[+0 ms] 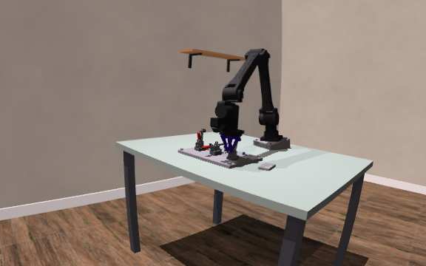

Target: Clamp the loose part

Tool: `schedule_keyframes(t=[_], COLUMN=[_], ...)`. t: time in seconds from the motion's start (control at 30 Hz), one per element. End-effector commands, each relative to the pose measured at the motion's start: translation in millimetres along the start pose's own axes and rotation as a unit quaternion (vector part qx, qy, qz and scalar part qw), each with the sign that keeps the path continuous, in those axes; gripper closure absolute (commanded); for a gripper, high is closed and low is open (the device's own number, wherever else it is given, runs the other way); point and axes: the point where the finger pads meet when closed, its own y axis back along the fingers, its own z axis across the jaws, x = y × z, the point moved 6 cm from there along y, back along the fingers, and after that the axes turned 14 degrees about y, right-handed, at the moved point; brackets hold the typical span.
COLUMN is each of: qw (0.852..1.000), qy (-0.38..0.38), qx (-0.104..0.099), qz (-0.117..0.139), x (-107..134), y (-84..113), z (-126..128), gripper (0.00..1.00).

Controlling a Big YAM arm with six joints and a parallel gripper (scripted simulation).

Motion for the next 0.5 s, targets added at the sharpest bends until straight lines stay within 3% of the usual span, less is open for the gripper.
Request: schedule_keyframes(t=[0.0, 0.4, 0.43, 0.47], qw=[1.000, 1.000, 1.000, 1.000], qy=[0.003, 0.003, 0.003, 0.004], qx=[-0.001, -0.001, -0.001, -0.001], qz=[0.005, 0.005, 0.005, 0.005], x=[14.0, 14.0, 14.0, 14.0], y=[19.5, 19.5, 19.5, 19.5], z=[6.9, 6.9, 6.9, 6.9], gripper=[1.00, 1.00, 0.55, 0.55])
